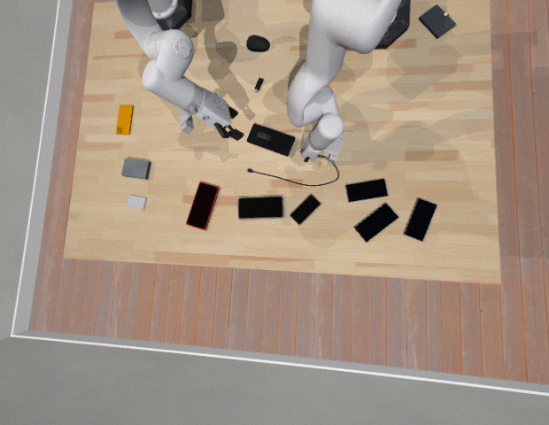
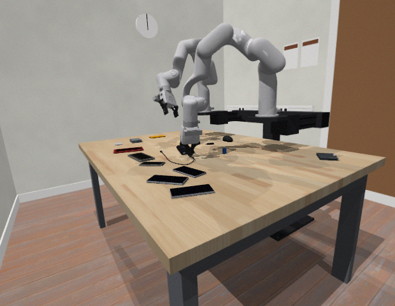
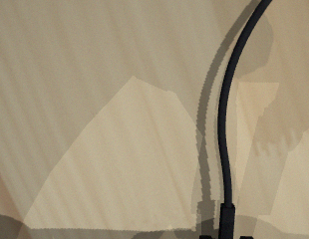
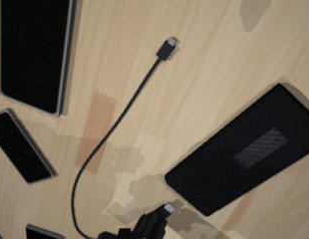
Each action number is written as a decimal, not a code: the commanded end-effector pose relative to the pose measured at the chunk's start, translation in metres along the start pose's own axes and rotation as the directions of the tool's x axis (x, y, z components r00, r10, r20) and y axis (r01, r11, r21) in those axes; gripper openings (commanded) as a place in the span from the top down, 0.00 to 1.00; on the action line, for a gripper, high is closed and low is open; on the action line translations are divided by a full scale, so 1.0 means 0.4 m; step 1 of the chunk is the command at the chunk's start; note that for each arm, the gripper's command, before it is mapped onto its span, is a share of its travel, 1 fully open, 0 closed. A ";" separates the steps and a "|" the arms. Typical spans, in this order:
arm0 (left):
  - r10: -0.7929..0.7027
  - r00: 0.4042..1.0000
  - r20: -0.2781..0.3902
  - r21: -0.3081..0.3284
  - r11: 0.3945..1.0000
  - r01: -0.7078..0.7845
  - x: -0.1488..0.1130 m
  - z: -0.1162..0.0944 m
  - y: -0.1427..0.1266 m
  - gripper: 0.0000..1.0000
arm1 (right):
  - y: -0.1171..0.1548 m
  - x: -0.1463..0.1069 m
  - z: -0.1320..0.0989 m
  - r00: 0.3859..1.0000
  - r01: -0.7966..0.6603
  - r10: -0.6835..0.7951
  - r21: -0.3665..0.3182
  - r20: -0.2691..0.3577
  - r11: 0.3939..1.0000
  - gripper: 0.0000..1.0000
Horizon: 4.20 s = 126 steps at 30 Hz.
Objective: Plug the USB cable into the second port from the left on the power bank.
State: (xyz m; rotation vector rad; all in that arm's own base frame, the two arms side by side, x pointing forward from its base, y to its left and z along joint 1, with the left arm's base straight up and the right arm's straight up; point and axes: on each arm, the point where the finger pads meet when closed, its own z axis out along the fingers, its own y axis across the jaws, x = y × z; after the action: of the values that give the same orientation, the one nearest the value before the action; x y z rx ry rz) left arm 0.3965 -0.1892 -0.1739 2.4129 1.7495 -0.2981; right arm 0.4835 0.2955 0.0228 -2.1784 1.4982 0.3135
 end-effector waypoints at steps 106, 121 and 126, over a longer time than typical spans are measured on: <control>0.001 1.000 0.000 -0.004 1.000 -0.001 -0.007 -0.002 0.005 1.00 | 0.249 0.129 0.471 0.732 -0.651 0.661 0.117 -0.165 0.750 0.99; 0.000 1.000 -0.002 -0.004 1.000 0.000 -0.025 0.003 0.004 1.00 | 0.249 0.129 0.471 0.732 -0.651 0.661 0.117 -0.166 0.750 1.00; 0.000 1.000 -0.003 -0.003 1.000 0.000 -0.036 0.006 0.004 1.00 | 0.249 0.129 0.471 0.732 -0.651 0.661 0.117 -0.166 0.750 1.00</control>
State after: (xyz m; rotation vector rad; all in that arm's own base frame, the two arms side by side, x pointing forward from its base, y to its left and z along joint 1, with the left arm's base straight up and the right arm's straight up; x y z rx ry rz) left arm 0.3923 -0.2009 -0.1742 2.4139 1.7521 -0.2951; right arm 0.4240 0.3182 -0.1888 -1.5894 2.3497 0.2814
